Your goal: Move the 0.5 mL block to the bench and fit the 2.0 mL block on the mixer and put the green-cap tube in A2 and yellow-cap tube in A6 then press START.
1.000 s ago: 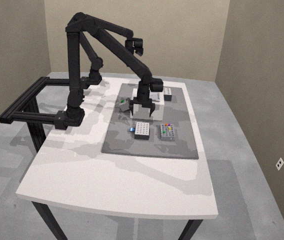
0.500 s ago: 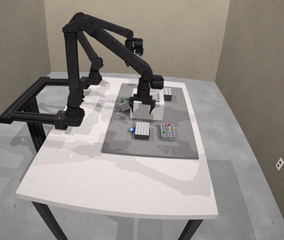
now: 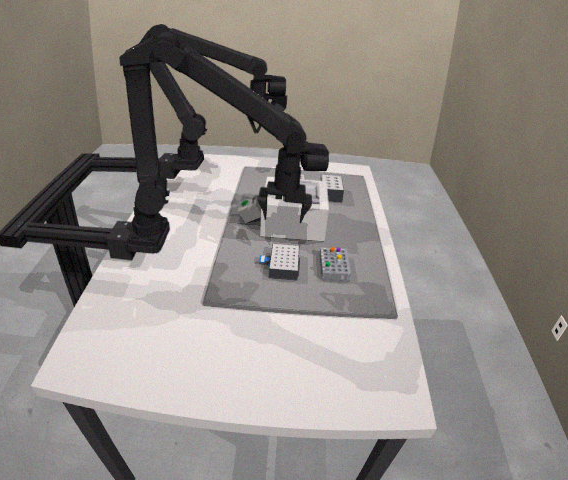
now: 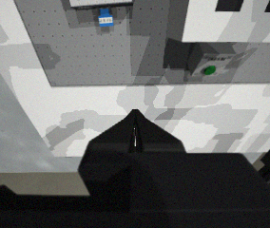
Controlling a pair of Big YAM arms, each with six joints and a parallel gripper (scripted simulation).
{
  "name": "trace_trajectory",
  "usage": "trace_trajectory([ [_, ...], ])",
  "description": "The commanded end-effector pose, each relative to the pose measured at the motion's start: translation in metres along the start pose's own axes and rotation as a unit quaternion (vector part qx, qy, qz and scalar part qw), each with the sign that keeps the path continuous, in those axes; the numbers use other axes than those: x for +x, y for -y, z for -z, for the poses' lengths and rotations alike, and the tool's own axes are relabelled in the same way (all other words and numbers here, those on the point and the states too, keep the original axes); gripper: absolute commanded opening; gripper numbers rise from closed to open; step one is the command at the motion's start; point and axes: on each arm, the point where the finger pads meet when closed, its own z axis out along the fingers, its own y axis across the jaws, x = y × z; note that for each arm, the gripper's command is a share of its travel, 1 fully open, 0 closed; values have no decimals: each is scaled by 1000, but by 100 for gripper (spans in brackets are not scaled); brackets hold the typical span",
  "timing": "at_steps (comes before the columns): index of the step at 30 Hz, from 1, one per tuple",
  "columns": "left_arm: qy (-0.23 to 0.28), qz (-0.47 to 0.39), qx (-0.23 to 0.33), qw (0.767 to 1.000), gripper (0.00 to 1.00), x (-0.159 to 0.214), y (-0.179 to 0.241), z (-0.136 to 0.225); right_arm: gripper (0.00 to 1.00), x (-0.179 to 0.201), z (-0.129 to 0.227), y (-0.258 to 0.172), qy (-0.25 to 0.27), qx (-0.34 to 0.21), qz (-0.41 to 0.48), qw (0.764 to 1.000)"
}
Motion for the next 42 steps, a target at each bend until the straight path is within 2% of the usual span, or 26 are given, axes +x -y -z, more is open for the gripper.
trace_trajectory([
  [1, 23, -3, -3, 1000, 0, -18, -2, 15, 100, -4, 31, 19, 7, 30, -7, 999],
  [13, 4, -3, -1, 1000, 0, -4, 0, 2, 100, 0, 40, 14, 5, 22, -10, 1000],
  [21, 1, -3, -1, 1000, 0, -1, 0, -1, 100, -5, 64, 20, 9, 36, -6, 999],
  [31, 15, -3, -3, 1000, 0, -12, -1, 10, 100, 3, 68, 13, 6, 23, -12, 1000],
  [38, 27, -3, -4, 1000, 0, -21, -3, 19, 100, 5, 89, 19, 9, 33, -15, 999],
  [42, 29, -2, -5, 1000, 0, -22, -3, 21, 100, 25, 93, -6, 11, 27, -78, 996],
])
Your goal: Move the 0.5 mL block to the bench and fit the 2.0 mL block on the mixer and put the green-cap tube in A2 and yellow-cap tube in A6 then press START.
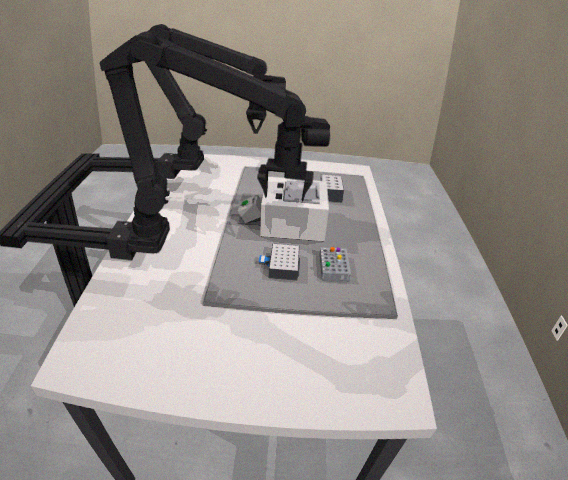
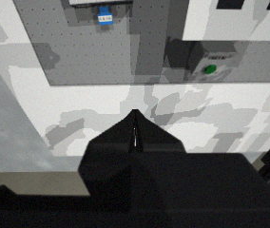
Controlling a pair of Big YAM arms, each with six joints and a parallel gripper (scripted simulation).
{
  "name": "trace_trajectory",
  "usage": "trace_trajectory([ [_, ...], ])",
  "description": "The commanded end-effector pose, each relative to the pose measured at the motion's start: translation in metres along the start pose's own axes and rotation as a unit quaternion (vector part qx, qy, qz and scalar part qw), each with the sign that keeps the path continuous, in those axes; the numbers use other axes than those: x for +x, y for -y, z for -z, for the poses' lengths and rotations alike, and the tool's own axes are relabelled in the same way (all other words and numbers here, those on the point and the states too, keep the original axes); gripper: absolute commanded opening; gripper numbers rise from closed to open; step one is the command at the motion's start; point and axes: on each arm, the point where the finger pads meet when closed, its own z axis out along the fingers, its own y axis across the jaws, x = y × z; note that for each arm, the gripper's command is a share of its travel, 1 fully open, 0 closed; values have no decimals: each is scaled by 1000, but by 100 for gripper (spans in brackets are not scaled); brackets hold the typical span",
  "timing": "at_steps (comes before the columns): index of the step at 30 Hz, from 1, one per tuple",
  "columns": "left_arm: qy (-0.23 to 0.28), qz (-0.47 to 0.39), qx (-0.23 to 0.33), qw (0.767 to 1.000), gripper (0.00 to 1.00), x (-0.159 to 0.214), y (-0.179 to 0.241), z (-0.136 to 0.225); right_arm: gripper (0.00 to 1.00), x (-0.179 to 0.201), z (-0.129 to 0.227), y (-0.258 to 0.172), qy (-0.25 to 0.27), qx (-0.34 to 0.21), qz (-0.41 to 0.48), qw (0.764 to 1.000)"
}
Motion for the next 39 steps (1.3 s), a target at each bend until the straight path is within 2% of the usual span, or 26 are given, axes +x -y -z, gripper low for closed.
trace_trajectory([
  [1, 31, -2, -5, 999, 0, -24, -3, 23, 100, 16, 21, -2, 7, 16, -53, 998],
  [5, 33, -2, -5, 999, 0, -25, -3, 24, 100, 24, 7, -18, 3, 0, -81, 997],
  [17, 38, -2, -5, 999, 0, -29, -4, 28, 100, 71, 12, -67, 5, 2, -216, 976],
  [20, 37, -2, -5, 999, 0, -28, -4, 28, 100, 70, 9, -67, 5, -1, -213, 977],
  [28, 20, -3, -3, 1000, 0, -16, -2, 15, 100, 60, 12, -48, 10, 14, -298, 954],
  [34, 8, -3, -2, 1000, 0, -7, -1, 7, 100, 95, 6, -90, 6, -2, -361, 933],
  [37, 6, -3, -1, 1000, 0, -6, 0, 5, 100, 91, 12, -85, 9, 3, -355, 935],
  [39, 3, -3, -1, 1000, 0, -4, 0, 3, 100, 85, 12, -80, 11, 2, -371, 928],
])
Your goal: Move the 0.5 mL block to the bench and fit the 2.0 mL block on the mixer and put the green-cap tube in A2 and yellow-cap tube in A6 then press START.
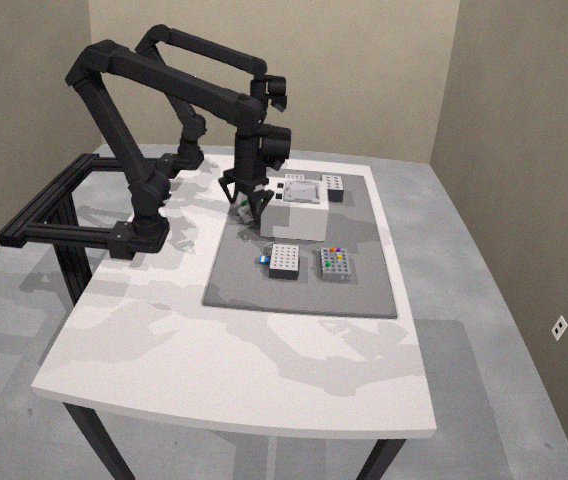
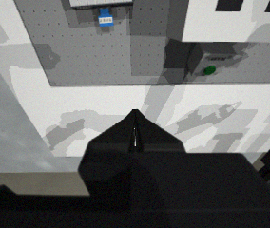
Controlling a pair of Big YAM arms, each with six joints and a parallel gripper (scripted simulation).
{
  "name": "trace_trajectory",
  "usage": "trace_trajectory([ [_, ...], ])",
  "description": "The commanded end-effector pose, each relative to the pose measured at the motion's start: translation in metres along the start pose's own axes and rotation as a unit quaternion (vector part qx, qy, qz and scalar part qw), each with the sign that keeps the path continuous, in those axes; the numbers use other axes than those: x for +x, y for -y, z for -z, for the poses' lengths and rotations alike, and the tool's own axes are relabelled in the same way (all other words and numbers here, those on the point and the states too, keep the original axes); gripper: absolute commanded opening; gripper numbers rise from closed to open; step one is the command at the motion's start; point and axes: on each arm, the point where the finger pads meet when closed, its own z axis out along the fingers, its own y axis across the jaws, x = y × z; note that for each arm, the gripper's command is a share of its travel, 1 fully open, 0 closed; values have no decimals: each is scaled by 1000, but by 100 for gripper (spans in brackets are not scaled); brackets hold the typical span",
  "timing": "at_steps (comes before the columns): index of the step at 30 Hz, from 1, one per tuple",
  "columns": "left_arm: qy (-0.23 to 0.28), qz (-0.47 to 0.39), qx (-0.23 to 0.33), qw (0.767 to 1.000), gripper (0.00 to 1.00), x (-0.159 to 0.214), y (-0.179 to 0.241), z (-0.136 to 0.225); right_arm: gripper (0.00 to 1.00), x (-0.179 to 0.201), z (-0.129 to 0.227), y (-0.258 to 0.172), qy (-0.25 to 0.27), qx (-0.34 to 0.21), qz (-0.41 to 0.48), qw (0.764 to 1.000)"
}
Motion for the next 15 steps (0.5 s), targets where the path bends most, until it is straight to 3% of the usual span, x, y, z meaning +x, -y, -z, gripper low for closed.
trace_trajectory([
  [1, 1, -3, -1, 1000, 0, -2, 0, 1, 100, -13, 12, 5, 11, 9, -34, 999],
  [7, -2, -3, 0, 1000, 0, 0, 1, -1, 100, -21, 14, 15, 16, 16, -108, 994],
  [12, 4, -3, -1, 1000, 0, -5, 0, 4, 100, 24, 10, 7, 11, 8, -161, 987],
  [15, 6, -3, -1, 1000, 0, -6, 0, 6, 100, 26, 9, 2, 9, 3, -157, 987],
])
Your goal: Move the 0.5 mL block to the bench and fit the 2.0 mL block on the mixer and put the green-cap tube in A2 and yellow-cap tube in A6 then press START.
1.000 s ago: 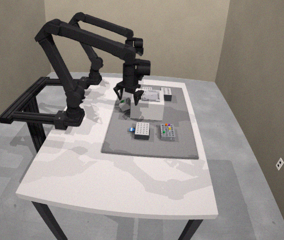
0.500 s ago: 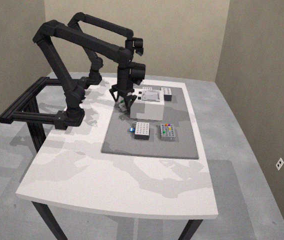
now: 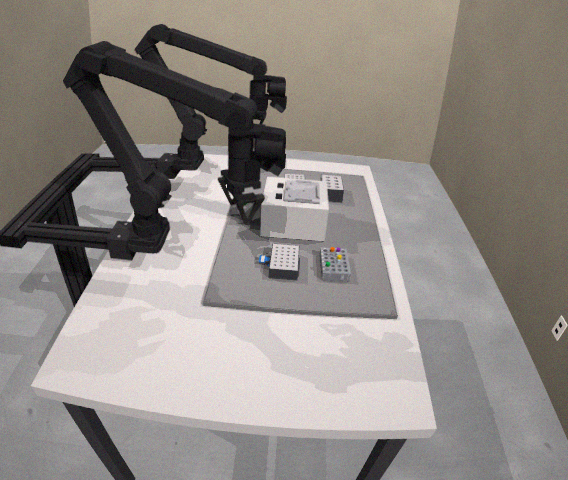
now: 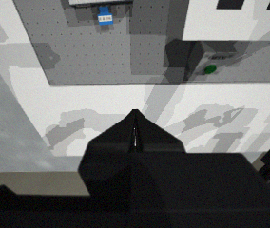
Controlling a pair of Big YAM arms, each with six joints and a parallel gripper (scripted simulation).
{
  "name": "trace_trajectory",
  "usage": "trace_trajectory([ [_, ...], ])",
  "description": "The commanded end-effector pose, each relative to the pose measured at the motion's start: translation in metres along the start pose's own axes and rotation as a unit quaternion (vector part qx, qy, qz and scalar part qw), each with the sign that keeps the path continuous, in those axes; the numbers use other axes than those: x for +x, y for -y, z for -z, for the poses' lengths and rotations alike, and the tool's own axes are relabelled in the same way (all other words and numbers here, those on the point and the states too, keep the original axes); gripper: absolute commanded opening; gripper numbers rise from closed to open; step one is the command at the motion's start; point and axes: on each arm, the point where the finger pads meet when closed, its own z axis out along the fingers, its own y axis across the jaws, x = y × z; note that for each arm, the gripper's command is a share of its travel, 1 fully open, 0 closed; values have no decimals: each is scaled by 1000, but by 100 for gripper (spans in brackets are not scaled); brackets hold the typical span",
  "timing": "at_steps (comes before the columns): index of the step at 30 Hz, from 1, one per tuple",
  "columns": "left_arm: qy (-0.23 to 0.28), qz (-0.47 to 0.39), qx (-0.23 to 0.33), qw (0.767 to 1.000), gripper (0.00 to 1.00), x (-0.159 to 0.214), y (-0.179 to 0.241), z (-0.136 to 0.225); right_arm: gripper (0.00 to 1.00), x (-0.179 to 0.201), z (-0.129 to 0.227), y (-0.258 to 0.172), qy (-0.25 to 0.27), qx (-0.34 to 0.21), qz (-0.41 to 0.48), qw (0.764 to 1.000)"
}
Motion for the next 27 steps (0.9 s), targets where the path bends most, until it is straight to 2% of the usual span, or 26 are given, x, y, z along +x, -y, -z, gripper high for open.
trace_trajectory([
  [1, 10, -3, -2, 1000, 0, -9, -1, 9, 100, 11, 3, -4, 2, -6, -26, 1000],
  [6, 20, -2, -3, 1000, 0, -16, -2, 16, 100, 9, -6, -10, -11, -11, -76, 997],
  [14, 28, -2, -4, 1000, 0, -22, -3, 23, 100, -4, 2, -1, 6, -1, -163, 987],
  [17, 28, -2, -4, 1000, 0, -23, -3, 23, 100, -6, 3, 0, 8, 0, -163, 987],
  [22, 31, -2, -4, 1000, 0, -24, -3, 25, 100, -6, 5, 6, 12, 1, -229, 973],
  [23, 31, -17, -5, 999, 100, -32, -8, 25, 100, -6, 5, 8, 13, 1, -241, 970],
  [27, 38, -63, -8, 997, 100, -62, -28, 25, 100, -8, 7, 7, 15, 1, -277, 961],
])
